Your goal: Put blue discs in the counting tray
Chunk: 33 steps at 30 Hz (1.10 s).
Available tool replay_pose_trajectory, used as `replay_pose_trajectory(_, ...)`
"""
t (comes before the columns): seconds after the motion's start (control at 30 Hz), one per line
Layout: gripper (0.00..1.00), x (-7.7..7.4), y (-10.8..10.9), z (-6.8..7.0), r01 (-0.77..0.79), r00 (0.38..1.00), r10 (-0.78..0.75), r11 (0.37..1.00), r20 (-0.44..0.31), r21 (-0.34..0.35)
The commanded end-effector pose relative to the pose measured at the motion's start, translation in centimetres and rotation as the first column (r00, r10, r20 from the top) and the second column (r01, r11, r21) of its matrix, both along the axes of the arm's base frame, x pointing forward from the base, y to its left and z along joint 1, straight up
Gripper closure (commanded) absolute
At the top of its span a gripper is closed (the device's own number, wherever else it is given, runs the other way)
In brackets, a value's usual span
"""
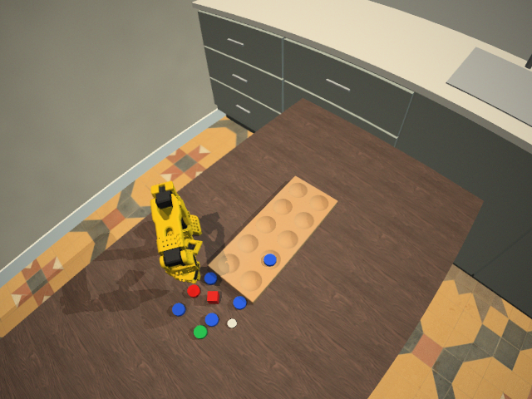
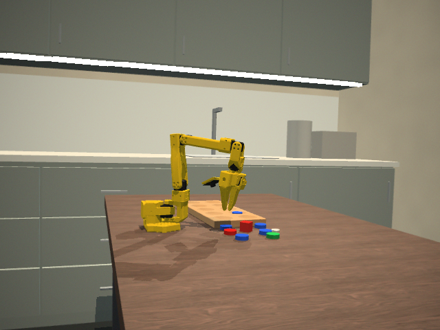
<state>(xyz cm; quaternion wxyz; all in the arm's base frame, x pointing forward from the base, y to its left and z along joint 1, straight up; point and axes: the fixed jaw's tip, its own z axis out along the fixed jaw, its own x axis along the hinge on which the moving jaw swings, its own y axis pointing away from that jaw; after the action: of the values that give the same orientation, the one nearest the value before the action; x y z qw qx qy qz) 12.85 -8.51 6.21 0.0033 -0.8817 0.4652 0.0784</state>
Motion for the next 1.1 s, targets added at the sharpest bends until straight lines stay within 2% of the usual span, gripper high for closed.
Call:
replay_pose_trajectory(0.0,0.79,0.56,-0.22,0.86,0.001,0.999,0.001,1.000,0.051,-0.029)
replay_pose_trajectory(0.13,0.73,0.56,-0.22,0.86,0.001,0.999,0.001,1.000,0.051,-0.029)
replay_pose_trajectory(0.77,0.73,0.57,-0.19,0.88,0.038,0.998,-0.036,0.999,0.049,-0.033)
replay_pose_trajectory(1.07,0.73,0.58,-0.10,0.93,0.145,0.989,-0.143,0.989,0.045,-0.042)
